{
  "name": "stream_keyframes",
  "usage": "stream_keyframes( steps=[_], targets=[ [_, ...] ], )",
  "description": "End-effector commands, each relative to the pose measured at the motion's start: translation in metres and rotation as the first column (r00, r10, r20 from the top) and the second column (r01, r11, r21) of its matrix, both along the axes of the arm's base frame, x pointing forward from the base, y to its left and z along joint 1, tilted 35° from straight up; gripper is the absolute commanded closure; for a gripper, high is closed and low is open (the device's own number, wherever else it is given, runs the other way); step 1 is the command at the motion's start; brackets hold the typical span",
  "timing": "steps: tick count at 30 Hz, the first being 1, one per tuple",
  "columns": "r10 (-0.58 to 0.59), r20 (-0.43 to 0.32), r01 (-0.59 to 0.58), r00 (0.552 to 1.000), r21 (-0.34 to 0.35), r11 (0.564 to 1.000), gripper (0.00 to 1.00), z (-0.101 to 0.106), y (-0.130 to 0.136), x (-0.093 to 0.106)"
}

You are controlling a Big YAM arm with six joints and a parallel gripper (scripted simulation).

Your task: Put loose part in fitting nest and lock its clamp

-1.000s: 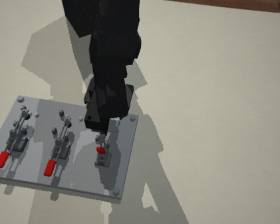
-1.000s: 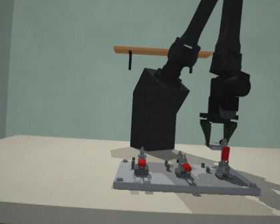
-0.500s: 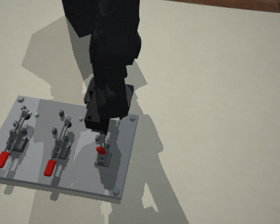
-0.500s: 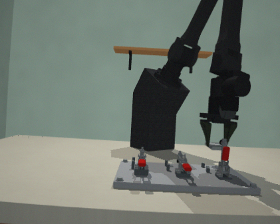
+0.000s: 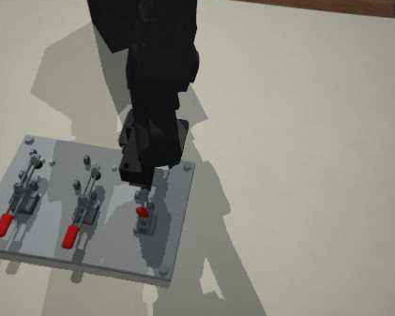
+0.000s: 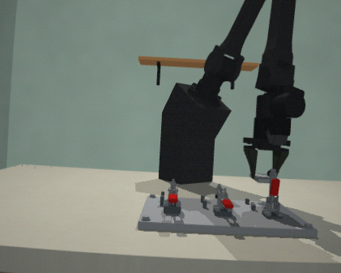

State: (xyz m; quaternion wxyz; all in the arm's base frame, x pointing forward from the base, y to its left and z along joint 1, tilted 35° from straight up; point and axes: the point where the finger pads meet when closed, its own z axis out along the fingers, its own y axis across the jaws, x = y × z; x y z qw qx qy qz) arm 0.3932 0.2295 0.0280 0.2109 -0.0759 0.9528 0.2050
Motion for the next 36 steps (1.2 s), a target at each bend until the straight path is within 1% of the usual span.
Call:
stream_keyframes(
  steps=[1,24,29,32,36],
  targets=[
    [0.005,0.038,-0.005,0.999,0.017,1.000,1.00,0.023,0.009,0.007],
    [0.016,0.044,-0.017,0.999,0.013,1.000,1.00,0.022,0.010,0.007],
    [0.012,0.063,-0.013,0.998,0.025,1.000,1.00,0.024,0.013,0.012],
    [0.008,0.028,-0.009,1.000,0.011,1.000,1.00,0.005,0.013,0.010],
    [0.006,0.026,-0.007,1.000,0.011,1.000,1.00,0.001,0.015,0.012]
  ],
)
